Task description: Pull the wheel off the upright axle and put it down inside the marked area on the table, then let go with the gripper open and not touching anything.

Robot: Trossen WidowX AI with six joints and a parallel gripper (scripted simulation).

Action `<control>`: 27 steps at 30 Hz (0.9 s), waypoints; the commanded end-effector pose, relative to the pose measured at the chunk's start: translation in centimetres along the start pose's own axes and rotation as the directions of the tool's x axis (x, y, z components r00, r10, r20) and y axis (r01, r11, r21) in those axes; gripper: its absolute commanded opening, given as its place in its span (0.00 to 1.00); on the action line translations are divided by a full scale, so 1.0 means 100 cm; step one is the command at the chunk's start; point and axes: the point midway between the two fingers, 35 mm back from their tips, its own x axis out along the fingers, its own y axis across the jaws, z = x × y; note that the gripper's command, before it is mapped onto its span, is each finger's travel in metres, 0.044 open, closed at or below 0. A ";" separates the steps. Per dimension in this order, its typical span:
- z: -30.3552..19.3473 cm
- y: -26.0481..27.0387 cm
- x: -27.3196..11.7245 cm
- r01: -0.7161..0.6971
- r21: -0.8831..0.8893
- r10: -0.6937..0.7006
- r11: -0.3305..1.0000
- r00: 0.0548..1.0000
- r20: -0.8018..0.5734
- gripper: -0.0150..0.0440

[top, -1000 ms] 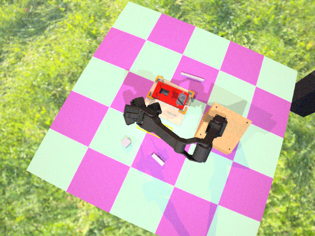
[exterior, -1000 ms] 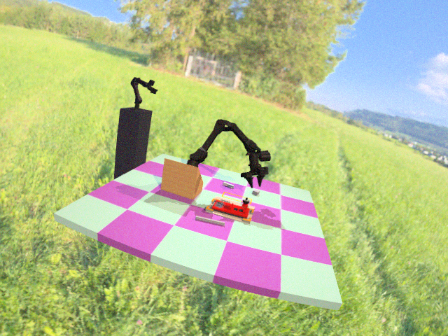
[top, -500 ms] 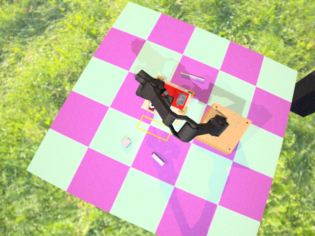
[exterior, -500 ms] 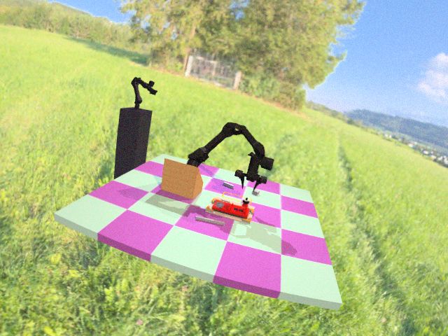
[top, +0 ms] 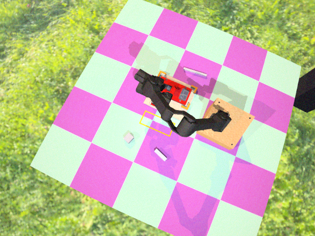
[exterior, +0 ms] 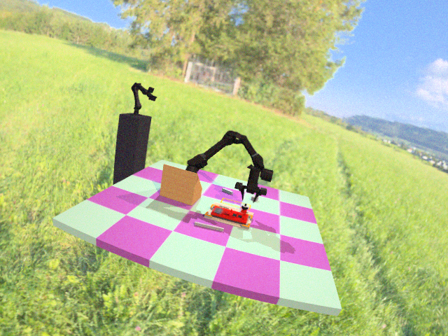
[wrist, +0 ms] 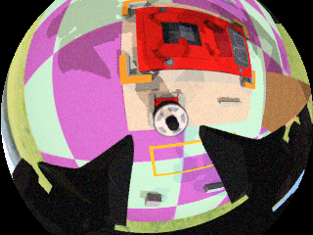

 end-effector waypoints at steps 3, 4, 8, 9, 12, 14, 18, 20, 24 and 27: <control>0.001 -0.008 0.035 0.017 0.015 -0.016 1.000 1.000 -0.011 0.76; 0.001 -0.008 0.037 0.017 0.015 -0.016 1.000 1.000 -0.011 0.76; 0.000 -0.008 0.035 0.020 0.006 -0.020 1.000 1.000 -0.006 0.72; 0.000 -0.008 0.035 0.020 0.006 -0.020 1.000 1.000 -0.006 0.67; 0.000 -0.008 0.035 0.020 0.006 -0.020 1.000 1.000 -0.006 0.57; 0.000 -0.008 0.035 0.020 0.006 -0.020 1.000 1.000 -0.006 0.55; 0.000 -0.008 0.035 0.020 0.006 -0.020 1.000 1.000 -0.006 0.51; 0.000 -0.008 0.035 0.020 0.006 -0.020 1.000 1.000 -0.006 0.45; 0.000 -0.008 0.034 0.020 0.006 -0.020 1.000 1.000 -0.006 0.27; 0.000 -0.008 0.033 0.020 0.007 -0.020 1.000 1.000 -0.006 0.25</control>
